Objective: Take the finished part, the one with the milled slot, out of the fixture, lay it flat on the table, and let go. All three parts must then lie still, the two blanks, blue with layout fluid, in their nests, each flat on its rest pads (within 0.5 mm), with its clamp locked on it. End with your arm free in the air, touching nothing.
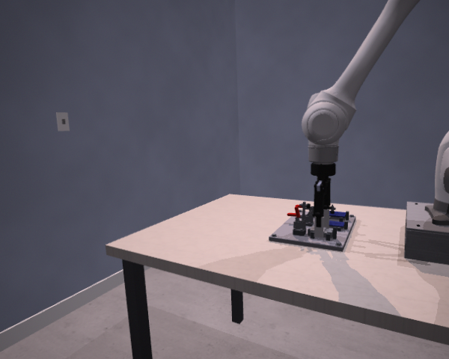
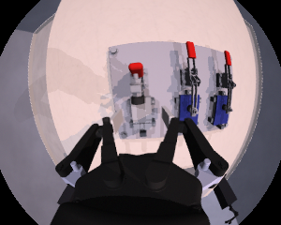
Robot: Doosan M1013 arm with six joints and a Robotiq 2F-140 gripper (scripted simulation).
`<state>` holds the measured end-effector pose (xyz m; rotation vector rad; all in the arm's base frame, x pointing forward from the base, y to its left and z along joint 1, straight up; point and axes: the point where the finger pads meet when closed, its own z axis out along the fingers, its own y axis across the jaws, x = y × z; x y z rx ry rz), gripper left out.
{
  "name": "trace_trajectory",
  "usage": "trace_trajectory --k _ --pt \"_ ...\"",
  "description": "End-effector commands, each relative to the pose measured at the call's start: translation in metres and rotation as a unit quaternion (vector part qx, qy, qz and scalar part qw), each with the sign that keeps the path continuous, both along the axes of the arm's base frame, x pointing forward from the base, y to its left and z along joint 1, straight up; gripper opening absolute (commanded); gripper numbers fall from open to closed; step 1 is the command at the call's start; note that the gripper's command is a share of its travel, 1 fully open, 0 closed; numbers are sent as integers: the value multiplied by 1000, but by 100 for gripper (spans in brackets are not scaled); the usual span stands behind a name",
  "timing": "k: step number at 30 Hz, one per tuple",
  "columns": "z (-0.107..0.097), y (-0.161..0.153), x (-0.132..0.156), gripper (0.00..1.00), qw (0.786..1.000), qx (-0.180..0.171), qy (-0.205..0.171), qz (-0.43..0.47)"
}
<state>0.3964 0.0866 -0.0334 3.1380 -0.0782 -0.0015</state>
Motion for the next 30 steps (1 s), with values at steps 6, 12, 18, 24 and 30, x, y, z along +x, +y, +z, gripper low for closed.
trace_trajectory --k 6,12,18,24,30 --pt "0 0 0 0 1000 0 0 0" --pt "0 0 0 0 1000 0 0 0" --pt "0 0 0 0 1000 0 0 0" --pt "0 0 0 0 1000 0 0 0" --pt "0 0 0 0 1000 0 0 0"
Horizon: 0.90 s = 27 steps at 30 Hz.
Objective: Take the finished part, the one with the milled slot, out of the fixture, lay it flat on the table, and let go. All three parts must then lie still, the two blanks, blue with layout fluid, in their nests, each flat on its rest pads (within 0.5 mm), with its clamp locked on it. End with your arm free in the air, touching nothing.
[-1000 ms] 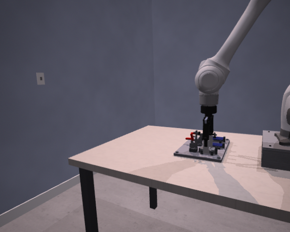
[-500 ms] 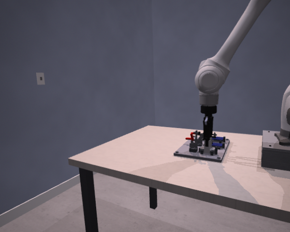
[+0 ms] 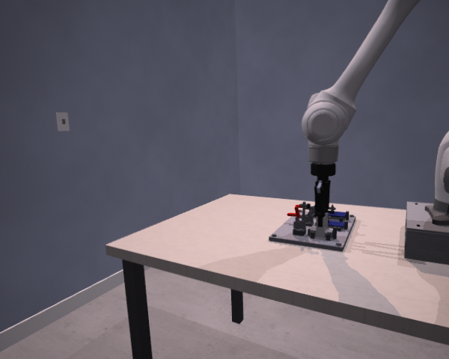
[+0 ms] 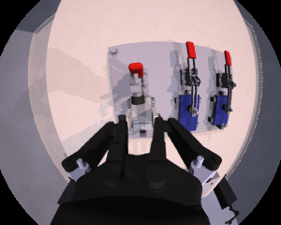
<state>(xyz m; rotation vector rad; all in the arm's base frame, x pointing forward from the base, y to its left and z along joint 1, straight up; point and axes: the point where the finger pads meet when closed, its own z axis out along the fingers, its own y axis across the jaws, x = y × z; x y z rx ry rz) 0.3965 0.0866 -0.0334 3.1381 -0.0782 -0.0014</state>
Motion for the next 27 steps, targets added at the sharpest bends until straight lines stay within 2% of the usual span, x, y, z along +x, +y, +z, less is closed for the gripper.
trace_trajectory --k 1,27 --pt "0 0 0 0 1000 0 0 0" --pt "3 0 0 0 1000 0 0 0"
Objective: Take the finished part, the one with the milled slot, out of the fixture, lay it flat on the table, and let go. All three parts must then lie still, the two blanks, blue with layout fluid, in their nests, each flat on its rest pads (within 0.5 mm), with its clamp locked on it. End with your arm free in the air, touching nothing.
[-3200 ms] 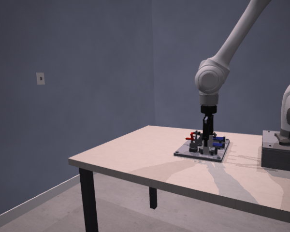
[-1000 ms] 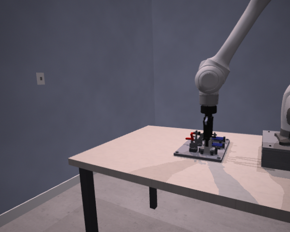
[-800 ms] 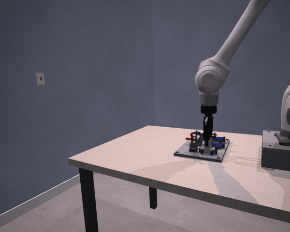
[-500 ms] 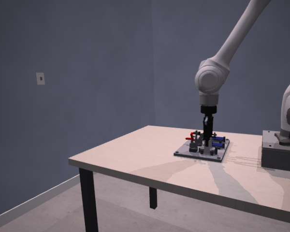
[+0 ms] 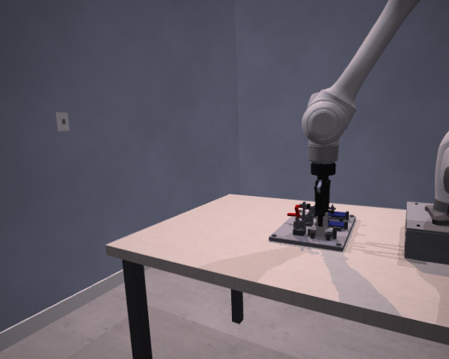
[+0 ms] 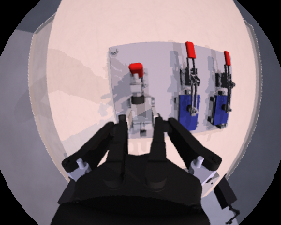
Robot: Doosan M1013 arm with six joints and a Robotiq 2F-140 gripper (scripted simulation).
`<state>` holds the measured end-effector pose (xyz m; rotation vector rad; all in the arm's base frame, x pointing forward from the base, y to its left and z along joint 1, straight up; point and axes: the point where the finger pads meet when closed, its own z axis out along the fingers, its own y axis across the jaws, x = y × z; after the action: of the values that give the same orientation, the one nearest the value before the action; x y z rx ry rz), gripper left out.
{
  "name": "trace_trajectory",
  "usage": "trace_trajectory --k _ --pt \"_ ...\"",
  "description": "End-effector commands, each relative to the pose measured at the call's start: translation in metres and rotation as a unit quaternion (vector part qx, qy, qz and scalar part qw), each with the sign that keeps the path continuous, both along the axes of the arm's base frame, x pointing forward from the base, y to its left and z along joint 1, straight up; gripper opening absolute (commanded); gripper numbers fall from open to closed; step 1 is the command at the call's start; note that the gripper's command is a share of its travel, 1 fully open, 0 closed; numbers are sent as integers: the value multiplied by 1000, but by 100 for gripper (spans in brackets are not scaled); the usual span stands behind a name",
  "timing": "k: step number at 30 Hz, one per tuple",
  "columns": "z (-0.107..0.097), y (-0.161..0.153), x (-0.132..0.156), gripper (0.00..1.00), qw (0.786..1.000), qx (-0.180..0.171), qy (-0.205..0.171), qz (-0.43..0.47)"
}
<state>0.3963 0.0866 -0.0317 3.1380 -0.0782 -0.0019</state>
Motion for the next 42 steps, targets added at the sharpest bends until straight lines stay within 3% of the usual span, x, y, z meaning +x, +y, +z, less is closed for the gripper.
trace_trajectory --k 1,42 --pt "2 0 0 0 1000 0 0 0" --pt "33 0 0 0 1000 0 0 0"
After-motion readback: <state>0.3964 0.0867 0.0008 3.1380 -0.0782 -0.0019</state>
